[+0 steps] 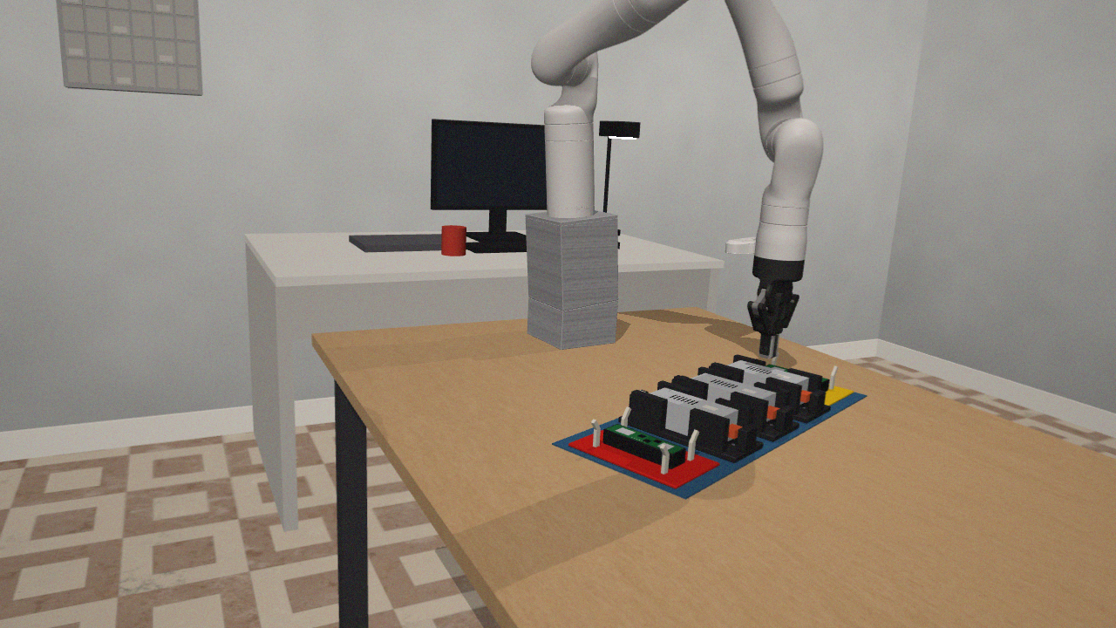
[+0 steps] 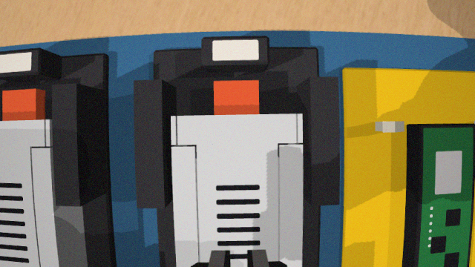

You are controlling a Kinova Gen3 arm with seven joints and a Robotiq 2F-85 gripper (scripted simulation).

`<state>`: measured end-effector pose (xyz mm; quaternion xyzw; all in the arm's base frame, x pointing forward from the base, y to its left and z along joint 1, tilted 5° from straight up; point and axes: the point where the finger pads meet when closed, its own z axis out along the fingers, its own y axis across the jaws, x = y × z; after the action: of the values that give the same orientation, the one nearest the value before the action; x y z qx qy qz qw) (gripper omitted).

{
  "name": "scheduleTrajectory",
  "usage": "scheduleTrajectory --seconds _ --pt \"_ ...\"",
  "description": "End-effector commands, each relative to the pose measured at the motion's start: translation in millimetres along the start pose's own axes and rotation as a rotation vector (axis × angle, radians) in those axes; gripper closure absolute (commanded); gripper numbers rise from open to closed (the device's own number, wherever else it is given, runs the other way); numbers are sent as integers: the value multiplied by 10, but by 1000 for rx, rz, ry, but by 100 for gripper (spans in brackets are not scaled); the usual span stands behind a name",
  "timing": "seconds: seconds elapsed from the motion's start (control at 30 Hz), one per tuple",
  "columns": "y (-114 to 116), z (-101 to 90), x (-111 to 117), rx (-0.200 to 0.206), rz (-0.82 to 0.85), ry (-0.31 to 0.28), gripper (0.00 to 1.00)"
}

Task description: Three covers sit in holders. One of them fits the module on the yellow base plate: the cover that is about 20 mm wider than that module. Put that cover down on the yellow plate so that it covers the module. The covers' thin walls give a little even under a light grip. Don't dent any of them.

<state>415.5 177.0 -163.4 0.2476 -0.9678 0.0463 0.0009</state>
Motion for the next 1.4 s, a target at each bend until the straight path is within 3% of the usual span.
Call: scheduleTrajectory --seconds 0.0,0.4,0.43,1.37 --pt "0 -8 -8 0 0 -2 100" --pt "0 -8 -8 0 0 -2 100" --pt "0 -8 -8 0 0 -2 0" --pt "0 -8 -8 0 0 -2 0"
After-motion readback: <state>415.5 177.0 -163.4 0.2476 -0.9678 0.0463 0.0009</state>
